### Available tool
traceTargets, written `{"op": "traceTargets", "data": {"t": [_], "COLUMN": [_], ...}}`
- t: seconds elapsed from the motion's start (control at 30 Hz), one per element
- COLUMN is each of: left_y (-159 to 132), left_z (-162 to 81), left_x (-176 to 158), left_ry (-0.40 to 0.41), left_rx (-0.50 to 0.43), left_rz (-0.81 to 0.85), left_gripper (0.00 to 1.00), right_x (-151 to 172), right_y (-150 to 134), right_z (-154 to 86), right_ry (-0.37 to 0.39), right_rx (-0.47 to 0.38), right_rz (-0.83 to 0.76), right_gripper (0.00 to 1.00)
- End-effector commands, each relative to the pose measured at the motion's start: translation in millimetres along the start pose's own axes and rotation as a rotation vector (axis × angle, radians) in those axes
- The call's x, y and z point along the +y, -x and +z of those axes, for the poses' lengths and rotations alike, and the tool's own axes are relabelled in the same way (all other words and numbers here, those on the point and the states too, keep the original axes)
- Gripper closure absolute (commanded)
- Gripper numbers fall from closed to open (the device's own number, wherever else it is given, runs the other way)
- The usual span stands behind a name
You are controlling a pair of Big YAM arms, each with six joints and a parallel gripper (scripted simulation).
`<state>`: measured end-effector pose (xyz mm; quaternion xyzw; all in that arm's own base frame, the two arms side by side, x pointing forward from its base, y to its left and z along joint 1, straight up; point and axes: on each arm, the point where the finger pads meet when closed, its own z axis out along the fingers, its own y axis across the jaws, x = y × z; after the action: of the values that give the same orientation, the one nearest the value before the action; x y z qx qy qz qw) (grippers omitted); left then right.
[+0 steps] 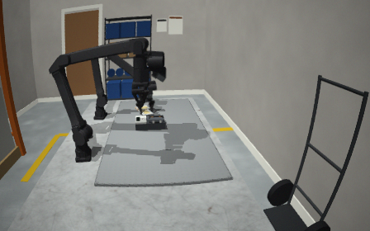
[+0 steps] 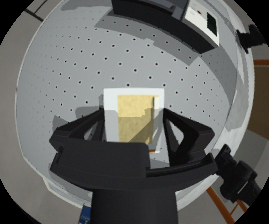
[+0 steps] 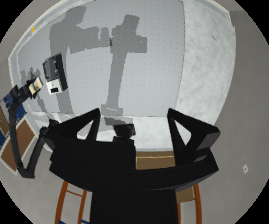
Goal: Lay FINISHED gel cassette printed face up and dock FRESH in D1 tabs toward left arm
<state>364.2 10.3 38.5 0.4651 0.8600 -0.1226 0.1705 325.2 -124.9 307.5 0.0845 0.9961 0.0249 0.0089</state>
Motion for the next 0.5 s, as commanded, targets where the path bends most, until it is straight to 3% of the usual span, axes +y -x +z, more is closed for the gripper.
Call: {"op": "traceTargets", "data": {"t": [0.0,0.47], "left_y": [17,24], "left_z": [-21,-35], "left_x": [20,19], "left_ry": [0.046,0.046], "left_rx": [-0.016,-0.016], "left_rz": [0.025,0.025], "left_gripper": [1.00,1.00], "right_x": [-2,-2], "right_y": [10,10], "right_z": [-18,-18], "right_ry": [-0.001,-0.001], "right_rx": [-0.018,-0.018], "right_rz": [-0.007,-0.007], "right_gripper": [0.00,0.00]}}
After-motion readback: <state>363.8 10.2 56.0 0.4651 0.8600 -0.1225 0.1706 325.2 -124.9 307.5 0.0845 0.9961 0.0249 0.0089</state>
